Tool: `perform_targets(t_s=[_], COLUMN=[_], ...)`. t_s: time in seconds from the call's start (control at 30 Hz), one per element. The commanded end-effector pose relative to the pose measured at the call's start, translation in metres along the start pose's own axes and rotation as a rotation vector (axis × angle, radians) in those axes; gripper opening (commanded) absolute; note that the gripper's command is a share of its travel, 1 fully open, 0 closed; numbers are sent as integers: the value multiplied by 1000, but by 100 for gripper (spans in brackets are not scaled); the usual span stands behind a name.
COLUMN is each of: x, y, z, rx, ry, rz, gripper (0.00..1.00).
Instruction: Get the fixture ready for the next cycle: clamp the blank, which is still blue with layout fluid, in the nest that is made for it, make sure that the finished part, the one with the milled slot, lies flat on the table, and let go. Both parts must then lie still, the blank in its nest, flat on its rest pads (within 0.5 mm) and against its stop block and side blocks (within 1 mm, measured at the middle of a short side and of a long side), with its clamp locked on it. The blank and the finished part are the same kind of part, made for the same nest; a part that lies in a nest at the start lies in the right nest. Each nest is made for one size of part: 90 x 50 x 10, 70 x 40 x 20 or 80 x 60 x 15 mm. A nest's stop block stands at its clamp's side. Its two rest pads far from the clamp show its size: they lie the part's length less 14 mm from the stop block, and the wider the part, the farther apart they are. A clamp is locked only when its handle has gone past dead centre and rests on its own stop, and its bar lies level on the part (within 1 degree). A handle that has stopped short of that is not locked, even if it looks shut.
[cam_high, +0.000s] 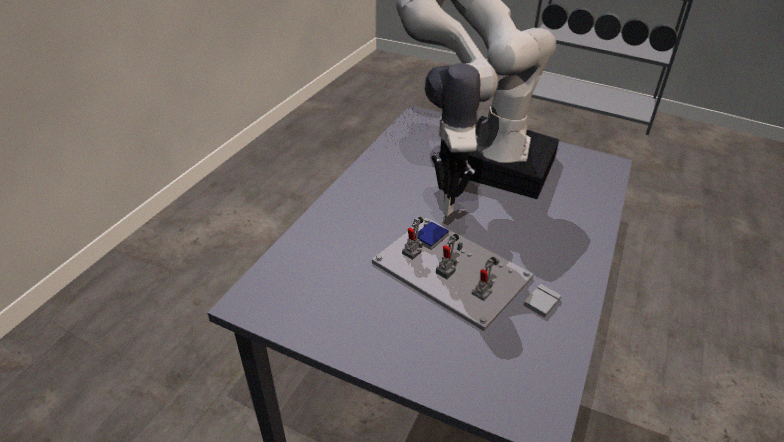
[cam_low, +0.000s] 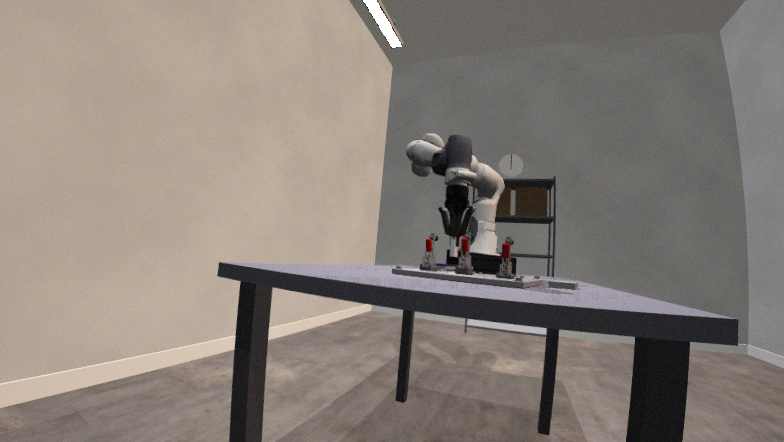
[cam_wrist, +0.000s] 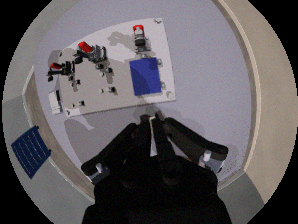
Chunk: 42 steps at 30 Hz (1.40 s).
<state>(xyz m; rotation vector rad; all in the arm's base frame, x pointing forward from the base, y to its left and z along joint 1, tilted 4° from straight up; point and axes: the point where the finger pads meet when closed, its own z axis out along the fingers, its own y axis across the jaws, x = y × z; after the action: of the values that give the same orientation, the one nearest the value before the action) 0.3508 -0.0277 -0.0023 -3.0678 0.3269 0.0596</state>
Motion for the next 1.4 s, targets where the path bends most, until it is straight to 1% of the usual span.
perform_targets(t_s=[0.0,0.13,0.2,0.3,0.4,1.37], x=[0,0,0,0,0,0], y=[-1,-1,-1,-1,-1,-1], z=[5,19,19,28,33,34], rx=[1,1,1,1,1,1], ry=[4,4,4,4,4,4], rz=[9,9,9,9,9,8], gripper=[0,0,0,0,0,0])
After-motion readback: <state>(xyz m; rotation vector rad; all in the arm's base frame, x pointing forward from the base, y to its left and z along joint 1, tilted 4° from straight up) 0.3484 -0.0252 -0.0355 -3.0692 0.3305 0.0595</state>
